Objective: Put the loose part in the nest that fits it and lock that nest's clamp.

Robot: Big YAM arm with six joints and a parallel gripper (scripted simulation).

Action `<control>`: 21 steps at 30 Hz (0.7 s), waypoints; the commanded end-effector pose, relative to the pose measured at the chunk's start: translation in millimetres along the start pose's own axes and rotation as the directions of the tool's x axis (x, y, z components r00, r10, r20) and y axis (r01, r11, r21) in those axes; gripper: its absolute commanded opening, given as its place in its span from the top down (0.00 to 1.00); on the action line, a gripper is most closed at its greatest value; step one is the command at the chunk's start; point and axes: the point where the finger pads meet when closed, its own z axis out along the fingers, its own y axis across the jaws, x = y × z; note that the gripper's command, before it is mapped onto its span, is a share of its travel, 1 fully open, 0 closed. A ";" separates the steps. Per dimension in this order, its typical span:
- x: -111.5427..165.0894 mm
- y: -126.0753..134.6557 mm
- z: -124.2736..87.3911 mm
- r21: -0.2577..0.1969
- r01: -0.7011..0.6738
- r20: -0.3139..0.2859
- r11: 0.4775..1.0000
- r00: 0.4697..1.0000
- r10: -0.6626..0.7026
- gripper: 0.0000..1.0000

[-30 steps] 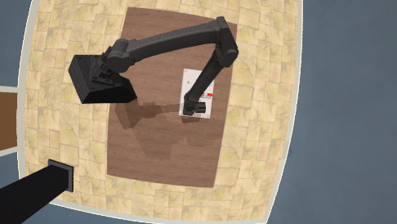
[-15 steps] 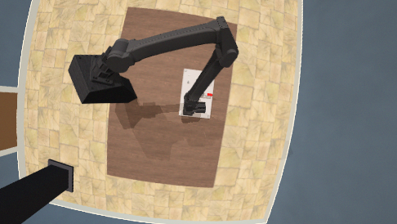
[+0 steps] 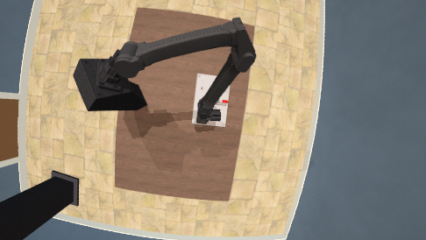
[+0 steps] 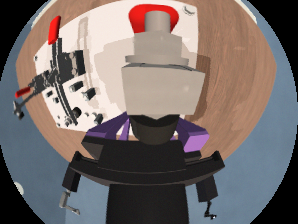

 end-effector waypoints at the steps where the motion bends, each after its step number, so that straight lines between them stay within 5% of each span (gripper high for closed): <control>1: -8.1 -12.2 -6.3 0.014 -0.001 0.010 1.000 1.000 0.001 1.00; 21: -9.4 -2.9 -2.9 0.005 0.007 0.016 1.000 1.000 -0.008 1.00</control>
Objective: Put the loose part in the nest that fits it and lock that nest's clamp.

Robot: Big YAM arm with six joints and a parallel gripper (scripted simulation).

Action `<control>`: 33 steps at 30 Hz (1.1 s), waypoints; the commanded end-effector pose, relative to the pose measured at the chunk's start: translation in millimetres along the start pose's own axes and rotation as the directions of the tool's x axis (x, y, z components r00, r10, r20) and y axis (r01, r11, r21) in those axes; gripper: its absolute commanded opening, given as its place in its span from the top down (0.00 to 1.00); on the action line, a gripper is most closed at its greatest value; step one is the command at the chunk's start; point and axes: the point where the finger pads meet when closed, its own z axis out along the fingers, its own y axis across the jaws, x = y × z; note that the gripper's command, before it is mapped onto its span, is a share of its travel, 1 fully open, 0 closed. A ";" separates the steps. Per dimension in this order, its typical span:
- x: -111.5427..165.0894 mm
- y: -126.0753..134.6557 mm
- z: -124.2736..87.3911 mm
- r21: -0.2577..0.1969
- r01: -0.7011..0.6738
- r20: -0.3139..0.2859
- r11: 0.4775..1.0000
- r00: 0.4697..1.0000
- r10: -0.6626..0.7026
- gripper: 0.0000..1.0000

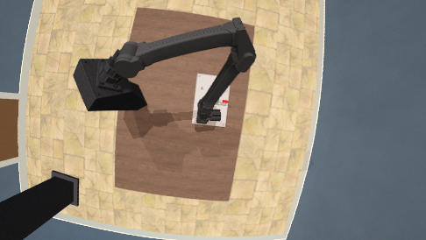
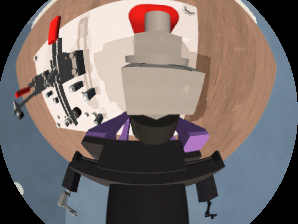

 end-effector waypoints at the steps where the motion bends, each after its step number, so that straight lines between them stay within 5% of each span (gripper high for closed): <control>1: -9.7 -0.9 -2.2 0.003 0.009 0.017 1.000 1.000 -0.009 1.00; 21: -7.9 4.4 -0.7 -0.002 0.012 0.016 1.000 1.000 -0.012 1.00; 22: -7.9 4.4 -0.7 -0.002 0.012 0.016 1.000 1.000 -0.012 0.08; 33: -7.9 4.4 -0.7 -0.002 0.012 0.016 1.000 1.000 -0.012 0.08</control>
